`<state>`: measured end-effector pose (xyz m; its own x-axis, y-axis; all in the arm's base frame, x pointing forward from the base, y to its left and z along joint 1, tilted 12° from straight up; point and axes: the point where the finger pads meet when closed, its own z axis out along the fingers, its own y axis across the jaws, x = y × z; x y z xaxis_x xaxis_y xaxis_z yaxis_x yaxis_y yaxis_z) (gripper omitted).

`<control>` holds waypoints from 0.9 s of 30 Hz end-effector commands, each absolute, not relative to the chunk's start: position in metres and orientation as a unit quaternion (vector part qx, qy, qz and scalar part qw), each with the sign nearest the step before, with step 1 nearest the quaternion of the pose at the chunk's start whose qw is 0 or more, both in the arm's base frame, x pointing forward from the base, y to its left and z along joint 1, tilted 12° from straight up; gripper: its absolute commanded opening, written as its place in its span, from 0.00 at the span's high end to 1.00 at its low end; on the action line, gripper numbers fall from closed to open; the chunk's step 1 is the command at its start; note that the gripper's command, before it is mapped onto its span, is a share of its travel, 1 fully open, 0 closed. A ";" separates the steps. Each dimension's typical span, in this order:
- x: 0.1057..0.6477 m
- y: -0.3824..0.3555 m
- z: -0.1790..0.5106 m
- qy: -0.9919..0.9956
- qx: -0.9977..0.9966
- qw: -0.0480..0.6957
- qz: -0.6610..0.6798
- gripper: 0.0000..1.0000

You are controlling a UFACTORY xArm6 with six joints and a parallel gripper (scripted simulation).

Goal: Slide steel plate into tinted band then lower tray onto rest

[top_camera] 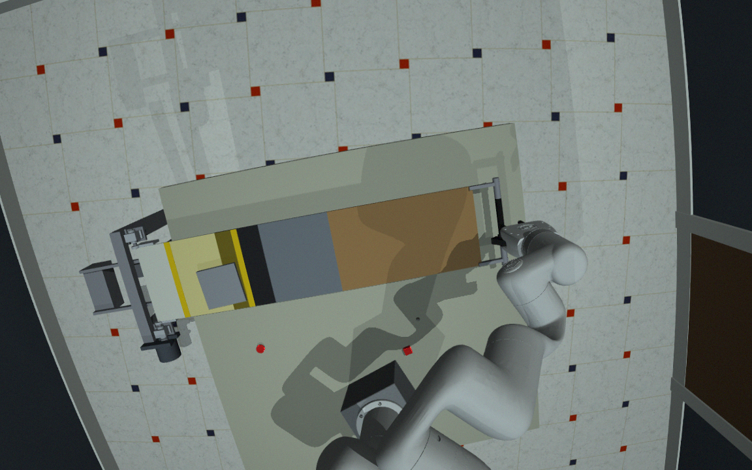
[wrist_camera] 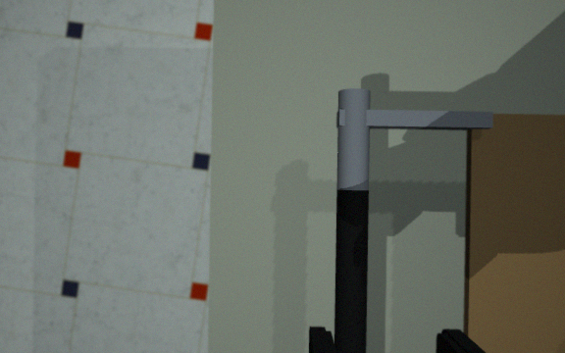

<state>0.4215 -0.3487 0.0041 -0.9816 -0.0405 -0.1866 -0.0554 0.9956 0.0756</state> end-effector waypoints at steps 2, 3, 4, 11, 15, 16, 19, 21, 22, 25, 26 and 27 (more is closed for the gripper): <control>0.421 -0.351 0.018 0.994 -0.024 0.095 0.038 0.59; 0.420 -0.351 0.019 0.994 -0.024 0.095 0.038 0.59; 0.420 -0.351 0.020 0.994 -0.024 0.095 0.038 0.59; 0.420 -0.351 0.022 0.994 -0.024 0.095 0.038 0.00; 0.420 -0.351 0.022 0.994 -0.024 0.095 0.038 0.00; 0.420 -0.351 0.022 0.994 -0.024 0.095 0.038 0.00; 0.420 -0.351 0.022 0.994 -0.024 0.095 0.038 0.00; 0.420 -0.351 0.022 0.994 -0.024 0.095 0.038 0.00; 0.420 -0.351 0.022 0.994 -0.024 0.095 0.038 0.00; 0.420 -0.351 0.022 0.994 -0.024 0.095 0.038 0.00; 0.420 -0.351 0.022 0.994 -0.024 0.095 0.038 0.00; 0.420 -0.351 0.022 0.994 -0.024 0.095 0.038 0.00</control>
<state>0.4187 -0.3498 0.0192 -0.9816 -0.0405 -0.1868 -0.0554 0.9956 0.0756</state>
